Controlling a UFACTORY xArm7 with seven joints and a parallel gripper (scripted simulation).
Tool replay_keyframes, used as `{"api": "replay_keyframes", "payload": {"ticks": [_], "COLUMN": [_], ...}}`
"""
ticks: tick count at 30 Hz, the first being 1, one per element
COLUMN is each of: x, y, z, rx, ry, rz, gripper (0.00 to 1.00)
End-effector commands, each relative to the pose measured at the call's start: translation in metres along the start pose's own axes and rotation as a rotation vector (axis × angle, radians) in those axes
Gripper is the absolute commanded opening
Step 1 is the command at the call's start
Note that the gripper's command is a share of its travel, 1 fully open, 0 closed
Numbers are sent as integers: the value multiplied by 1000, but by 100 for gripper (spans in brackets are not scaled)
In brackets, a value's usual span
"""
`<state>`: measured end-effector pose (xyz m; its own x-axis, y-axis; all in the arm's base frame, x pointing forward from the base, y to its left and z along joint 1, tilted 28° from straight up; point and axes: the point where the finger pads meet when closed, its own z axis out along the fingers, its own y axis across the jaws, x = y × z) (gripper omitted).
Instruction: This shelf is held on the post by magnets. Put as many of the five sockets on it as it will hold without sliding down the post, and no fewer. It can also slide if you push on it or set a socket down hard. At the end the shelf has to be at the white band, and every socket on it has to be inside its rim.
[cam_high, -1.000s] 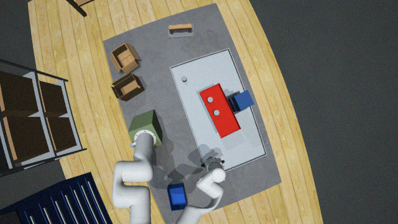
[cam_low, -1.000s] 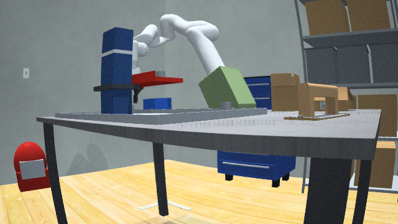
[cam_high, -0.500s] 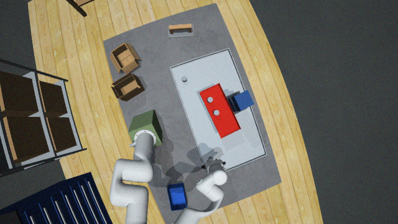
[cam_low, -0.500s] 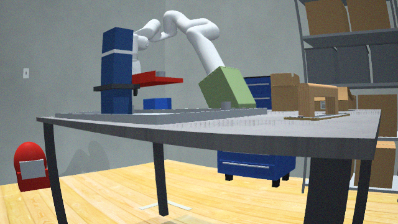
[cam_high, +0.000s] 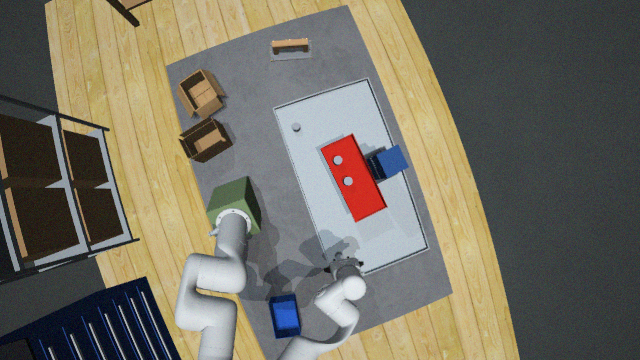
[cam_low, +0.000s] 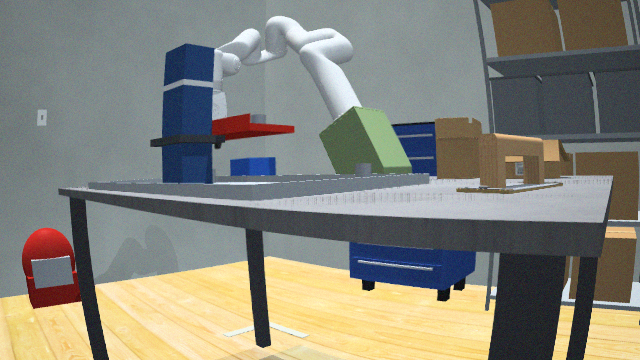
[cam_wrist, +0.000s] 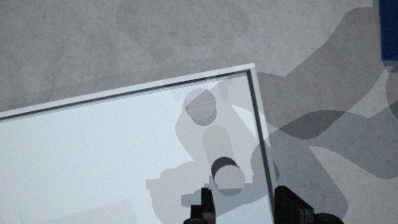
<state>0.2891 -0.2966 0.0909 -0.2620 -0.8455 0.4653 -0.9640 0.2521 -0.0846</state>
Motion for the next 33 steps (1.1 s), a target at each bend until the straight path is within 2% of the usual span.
{"api": "replay_keyframes", "payload": {"ticks": [1,12,17,22,26,28,31,33], "x": [0,0,1,4,7,7,10,11], "y": [-1,-1,3,12,24,24,35,39], "z": [-2,-2,-9,-29,-56,-56,-80,-89], "rx": [3,3,3,3,3,3,3,3], "ry": [1,1,0,1,1,1,1,1], "rz": [-1,-1,-1,-1,-1,-1,-1,-1], "gripper": [52,52,52,52,52,52,52,52]}}
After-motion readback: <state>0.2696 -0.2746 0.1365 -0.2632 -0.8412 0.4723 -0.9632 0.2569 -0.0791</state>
